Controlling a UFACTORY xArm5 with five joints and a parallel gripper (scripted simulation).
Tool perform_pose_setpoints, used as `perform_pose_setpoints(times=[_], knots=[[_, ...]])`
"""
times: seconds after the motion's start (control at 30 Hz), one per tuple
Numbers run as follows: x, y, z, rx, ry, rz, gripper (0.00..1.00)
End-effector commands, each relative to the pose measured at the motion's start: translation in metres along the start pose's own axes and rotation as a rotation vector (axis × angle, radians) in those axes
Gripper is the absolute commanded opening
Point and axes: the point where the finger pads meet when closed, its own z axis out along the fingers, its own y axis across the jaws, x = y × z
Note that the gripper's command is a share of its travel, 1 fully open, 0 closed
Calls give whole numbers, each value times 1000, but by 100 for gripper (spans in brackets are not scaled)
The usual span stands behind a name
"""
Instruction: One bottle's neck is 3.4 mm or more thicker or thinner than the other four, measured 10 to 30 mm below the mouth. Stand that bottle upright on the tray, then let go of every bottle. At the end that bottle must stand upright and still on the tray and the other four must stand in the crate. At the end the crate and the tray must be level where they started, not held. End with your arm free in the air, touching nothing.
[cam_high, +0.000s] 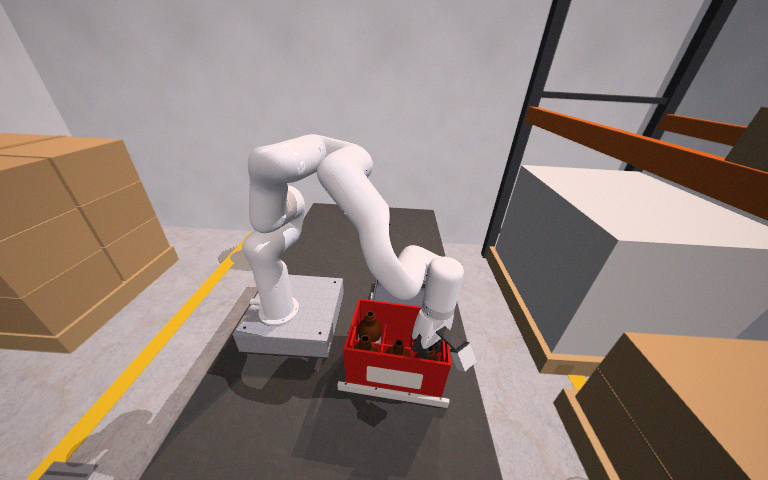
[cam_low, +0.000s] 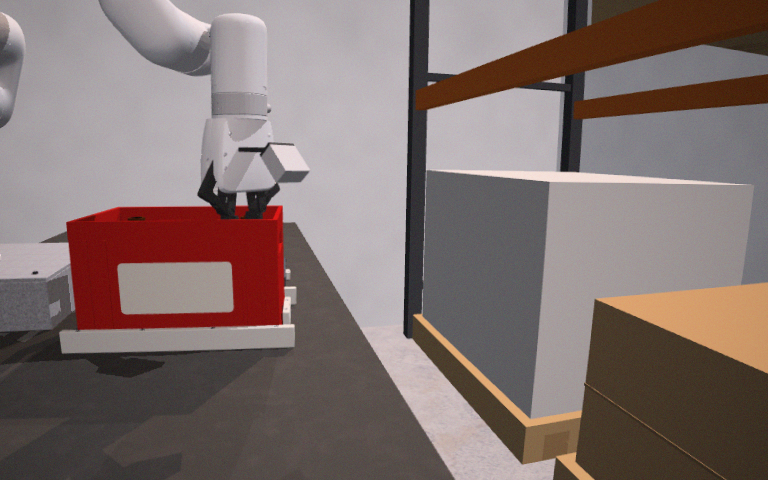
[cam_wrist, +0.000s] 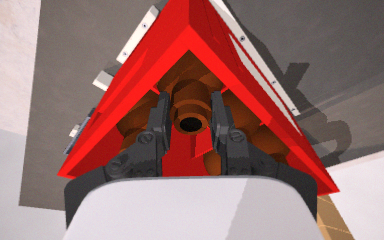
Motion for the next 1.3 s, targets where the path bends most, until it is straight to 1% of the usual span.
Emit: perform_pose_setpoints(times=[0.0,0.4,0.43,1.27], knots=[[1,-1,-2,2,3,0,0],[1,-1,-2,2,3,0,0],[1,-1,-2,2,3,0,65],[1,-1,-2,2,3,0,65]])
